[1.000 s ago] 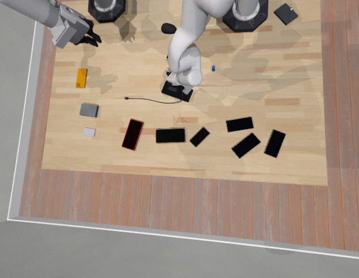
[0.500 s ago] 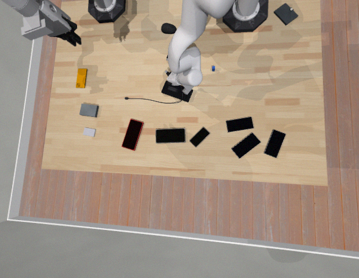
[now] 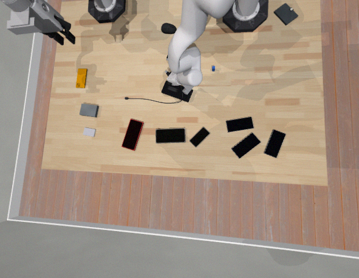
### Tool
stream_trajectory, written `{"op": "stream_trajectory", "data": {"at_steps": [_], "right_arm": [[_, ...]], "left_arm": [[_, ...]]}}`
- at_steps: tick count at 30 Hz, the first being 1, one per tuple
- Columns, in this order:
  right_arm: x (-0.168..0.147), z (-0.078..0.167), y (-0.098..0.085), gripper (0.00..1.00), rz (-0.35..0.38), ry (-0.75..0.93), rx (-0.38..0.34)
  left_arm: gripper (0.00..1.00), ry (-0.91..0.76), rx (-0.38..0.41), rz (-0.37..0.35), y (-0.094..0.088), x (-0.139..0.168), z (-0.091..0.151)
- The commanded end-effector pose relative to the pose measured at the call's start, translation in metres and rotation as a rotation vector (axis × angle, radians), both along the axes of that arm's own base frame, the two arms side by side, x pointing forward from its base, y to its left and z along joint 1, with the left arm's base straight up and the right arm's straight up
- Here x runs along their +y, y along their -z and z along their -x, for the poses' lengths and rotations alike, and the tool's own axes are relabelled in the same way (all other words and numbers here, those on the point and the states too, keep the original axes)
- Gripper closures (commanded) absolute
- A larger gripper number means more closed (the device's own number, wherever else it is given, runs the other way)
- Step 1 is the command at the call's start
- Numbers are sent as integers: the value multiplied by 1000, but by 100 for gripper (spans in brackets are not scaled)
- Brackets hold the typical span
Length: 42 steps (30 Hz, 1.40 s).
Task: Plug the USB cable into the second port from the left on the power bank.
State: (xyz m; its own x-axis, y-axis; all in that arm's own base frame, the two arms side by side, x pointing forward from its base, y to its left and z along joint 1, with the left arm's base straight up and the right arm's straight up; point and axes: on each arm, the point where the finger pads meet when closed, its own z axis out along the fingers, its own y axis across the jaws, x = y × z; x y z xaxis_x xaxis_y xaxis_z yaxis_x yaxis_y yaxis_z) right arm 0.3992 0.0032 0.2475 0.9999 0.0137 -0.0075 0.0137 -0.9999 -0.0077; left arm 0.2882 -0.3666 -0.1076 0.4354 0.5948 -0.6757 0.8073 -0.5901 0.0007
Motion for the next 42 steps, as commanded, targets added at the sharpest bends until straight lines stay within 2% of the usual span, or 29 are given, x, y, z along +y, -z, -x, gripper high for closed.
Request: {"op": "stream_trajectory", "data": {"at_steps": [1, 13, 42], "right_arm": [[-1, -2, -3, 0, 1, 3, -9], [-3, -2, -4, 0, 6, 11, -12], [-3, -2, -4, 0, 6, 11, -12]], "left_arm": [[100, 0, -3, 2, -1, -1, -1], [100, 0, -3, 2, -1, -1, -1], [100, -122, -115, -157, 15, 56, -60]]}}
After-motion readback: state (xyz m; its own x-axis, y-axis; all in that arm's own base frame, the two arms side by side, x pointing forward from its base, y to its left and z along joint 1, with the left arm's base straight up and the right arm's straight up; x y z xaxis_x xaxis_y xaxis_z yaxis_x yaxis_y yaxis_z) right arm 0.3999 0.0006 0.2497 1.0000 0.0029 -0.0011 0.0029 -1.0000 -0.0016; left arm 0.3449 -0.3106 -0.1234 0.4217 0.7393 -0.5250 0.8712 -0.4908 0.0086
